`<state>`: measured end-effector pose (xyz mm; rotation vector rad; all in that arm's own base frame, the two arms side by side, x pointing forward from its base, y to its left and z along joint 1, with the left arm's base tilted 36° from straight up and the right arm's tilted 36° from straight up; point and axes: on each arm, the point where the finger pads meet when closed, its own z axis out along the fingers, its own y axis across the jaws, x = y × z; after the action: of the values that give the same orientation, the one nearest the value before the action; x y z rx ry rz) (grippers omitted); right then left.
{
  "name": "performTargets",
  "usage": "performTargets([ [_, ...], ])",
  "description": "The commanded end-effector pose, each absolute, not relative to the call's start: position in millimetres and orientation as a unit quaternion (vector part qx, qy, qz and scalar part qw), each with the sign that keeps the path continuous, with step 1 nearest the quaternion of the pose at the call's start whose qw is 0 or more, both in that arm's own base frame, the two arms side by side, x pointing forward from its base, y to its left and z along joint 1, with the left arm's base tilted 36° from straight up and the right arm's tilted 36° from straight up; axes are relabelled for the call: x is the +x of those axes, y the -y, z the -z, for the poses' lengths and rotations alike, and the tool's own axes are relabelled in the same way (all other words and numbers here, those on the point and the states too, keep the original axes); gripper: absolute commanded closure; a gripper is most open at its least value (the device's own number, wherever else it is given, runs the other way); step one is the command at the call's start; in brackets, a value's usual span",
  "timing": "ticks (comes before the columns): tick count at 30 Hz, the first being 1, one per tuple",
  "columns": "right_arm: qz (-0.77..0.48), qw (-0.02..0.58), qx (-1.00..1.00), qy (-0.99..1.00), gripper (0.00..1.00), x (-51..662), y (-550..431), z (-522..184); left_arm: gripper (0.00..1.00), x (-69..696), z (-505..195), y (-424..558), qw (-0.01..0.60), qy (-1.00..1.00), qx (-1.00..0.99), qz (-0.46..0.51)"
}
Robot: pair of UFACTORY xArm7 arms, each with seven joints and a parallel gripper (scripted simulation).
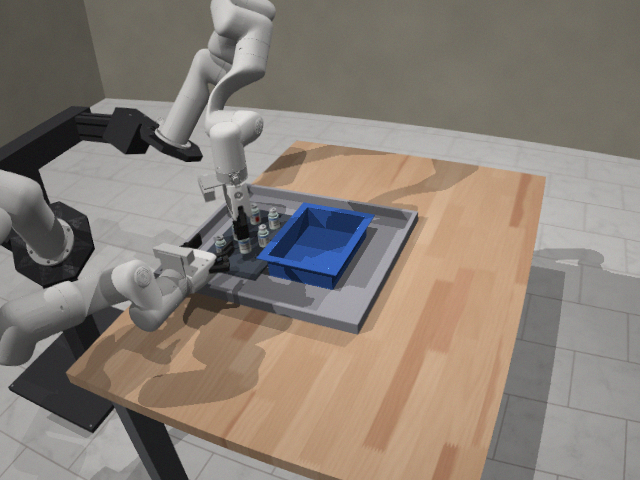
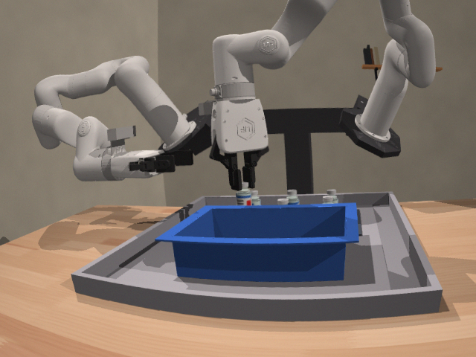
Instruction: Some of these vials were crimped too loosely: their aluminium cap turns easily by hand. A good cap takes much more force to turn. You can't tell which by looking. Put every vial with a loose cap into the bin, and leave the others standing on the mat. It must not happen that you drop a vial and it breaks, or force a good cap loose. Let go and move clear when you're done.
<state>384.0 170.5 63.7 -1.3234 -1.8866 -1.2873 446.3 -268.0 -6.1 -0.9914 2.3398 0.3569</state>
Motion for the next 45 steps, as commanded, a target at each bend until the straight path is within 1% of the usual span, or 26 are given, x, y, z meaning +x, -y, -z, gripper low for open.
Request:
performTargets([
  [1, 0.473, 0.249, -0.484, 0.693, 0.00, 384, -172, -65, 0.77, 451, 15, 266, 0.284, -0.875, -0.370, -0.131],
  [4, 0.473, 0.249, -0.484, 0.693, 0.00, 383, -172, -65, 0.77, 448, 8, 269, 0.284, -0.875, -0.370, -0.131],
  [18, 0.473, 0.249, -0.484, 0.693, 0.00, 383, -172, -65, 0.77, 459, 28, 258, 0.285, -0.874, -0.372, -0.129],
  [45, 0.473, 0.249, -0.484, 0.693, 0.00, 383, -172, -65, 0.77, 458, 28, 259, 0.285, -0.874, -0.372, -0.129],
])
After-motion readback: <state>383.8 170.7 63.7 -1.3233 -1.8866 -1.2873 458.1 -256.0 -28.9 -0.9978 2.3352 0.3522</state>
